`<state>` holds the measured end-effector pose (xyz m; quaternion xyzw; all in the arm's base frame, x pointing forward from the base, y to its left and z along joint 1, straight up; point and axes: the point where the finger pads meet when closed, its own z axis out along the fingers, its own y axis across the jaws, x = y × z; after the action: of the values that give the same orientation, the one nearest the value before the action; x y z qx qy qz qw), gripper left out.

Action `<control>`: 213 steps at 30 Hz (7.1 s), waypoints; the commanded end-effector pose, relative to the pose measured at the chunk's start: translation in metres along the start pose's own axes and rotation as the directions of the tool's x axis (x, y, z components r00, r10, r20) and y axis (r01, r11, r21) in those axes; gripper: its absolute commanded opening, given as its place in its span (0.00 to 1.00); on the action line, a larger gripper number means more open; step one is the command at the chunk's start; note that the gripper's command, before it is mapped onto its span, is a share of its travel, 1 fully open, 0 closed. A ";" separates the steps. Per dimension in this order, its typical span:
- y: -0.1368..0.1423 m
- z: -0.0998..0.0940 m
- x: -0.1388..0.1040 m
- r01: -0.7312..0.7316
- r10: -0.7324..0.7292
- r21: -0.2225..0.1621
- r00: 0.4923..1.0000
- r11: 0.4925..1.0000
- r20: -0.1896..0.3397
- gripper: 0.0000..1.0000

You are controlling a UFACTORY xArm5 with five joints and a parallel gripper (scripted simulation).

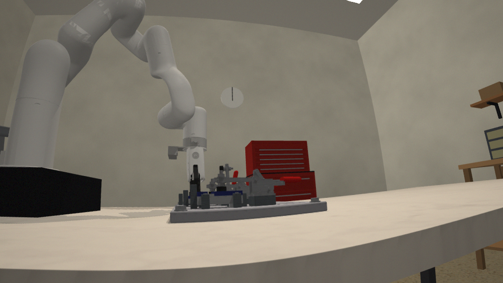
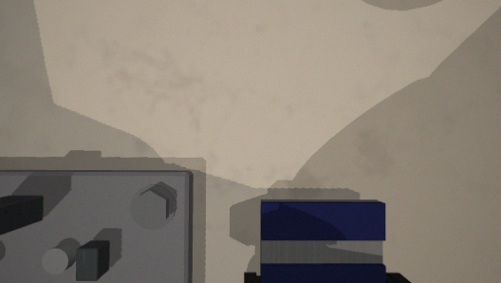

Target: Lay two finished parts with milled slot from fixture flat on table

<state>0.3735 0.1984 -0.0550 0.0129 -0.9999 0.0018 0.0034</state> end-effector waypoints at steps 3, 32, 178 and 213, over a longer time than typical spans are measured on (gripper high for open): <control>0.001 -0.001 -0.001 0.000 0.000 -0.001 1.000 1.000 0.003 0.00; 0.001 0.006 -0.001 0.000 0.000 -0.001 1.000 1.000 0.003 0.00; 0.001 -0.185 0.000 0.000 0.000 -0.001 1.000 1.000 0.003 0.48; -0.269 -0.187 0.001 0.000 0.000 -0.003 1.000 1.000 0.007 0.48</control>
<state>0.3752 -0.0106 0.1300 0.0077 -1.0000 -0.0001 0.0038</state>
